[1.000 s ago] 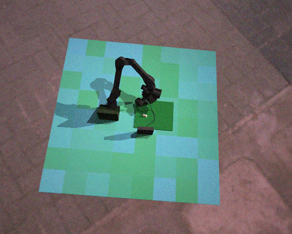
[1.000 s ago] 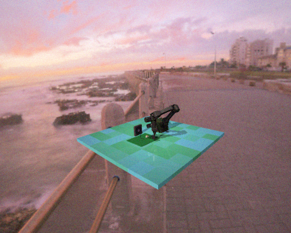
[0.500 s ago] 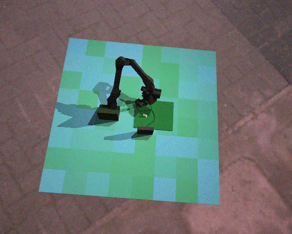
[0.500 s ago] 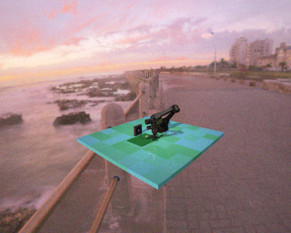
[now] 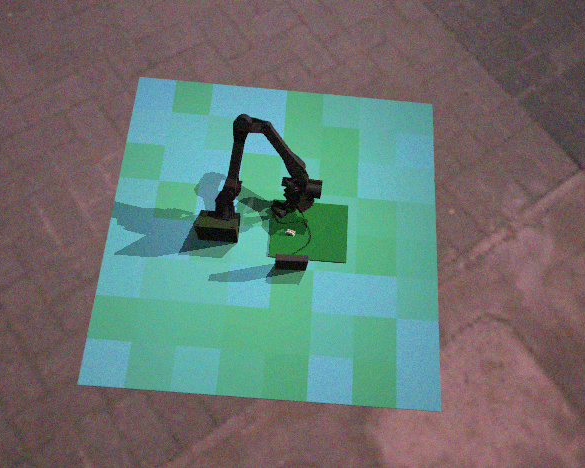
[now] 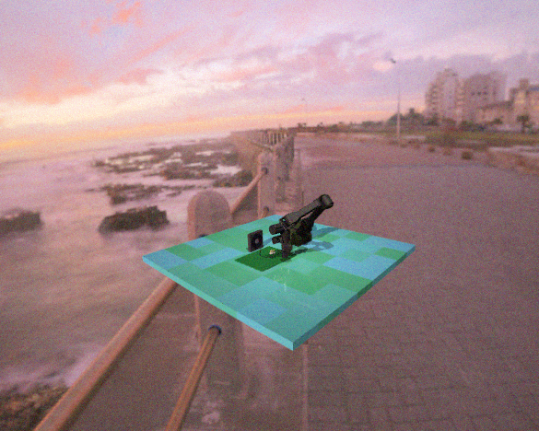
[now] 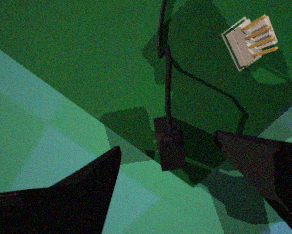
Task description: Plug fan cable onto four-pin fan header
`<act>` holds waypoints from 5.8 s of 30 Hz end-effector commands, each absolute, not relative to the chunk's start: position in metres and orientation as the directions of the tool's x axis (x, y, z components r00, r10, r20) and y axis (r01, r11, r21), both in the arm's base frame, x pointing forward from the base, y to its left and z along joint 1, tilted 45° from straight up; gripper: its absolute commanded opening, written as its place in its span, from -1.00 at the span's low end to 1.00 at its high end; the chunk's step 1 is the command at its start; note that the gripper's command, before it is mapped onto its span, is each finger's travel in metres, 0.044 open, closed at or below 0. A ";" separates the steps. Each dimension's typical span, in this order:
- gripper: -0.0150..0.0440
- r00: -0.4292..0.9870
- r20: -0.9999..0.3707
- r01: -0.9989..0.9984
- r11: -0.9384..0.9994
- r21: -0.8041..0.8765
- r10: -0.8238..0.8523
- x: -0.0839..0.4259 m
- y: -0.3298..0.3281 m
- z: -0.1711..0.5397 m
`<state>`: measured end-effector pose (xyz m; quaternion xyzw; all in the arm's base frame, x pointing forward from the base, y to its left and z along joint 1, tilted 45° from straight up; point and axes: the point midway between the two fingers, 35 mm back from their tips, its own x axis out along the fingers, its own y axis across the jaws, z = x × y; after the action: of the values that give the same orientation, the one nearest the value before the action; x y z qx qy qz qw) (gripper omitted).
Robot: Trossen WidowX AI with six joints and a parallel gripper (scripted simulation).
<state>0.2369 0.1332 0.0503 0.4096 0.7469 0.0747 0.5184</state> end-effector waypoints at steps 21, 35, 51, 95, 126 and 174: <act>-0.49 -0.128 -0.713 0.535 0.653 0.536 0.689 0.236 0.134 0.049; -0.49 -0.129 -0.715 0.444 0.684 0.578 0.687 0.253 0.082 0.064; -0.49 -0.130 -0.713 0.112 0.725 0.680 0.689 0.263 0.027 0.006; -0.49 -0.130 -0.713 0.115 0.724 0.680 0.689 0.254 0.040 -0.007; -0.49 -0.130 -0.713 0.119 0.724 0.679 0.689 0.253 0.044 -0.010; -0.31 -0.126 -0.715 0.113 0.726 0.678 0.688 0.251 0.055 -0.022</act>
<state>0.2511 0.0553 -0.0221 0.2818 0.7110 0.2399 0.5979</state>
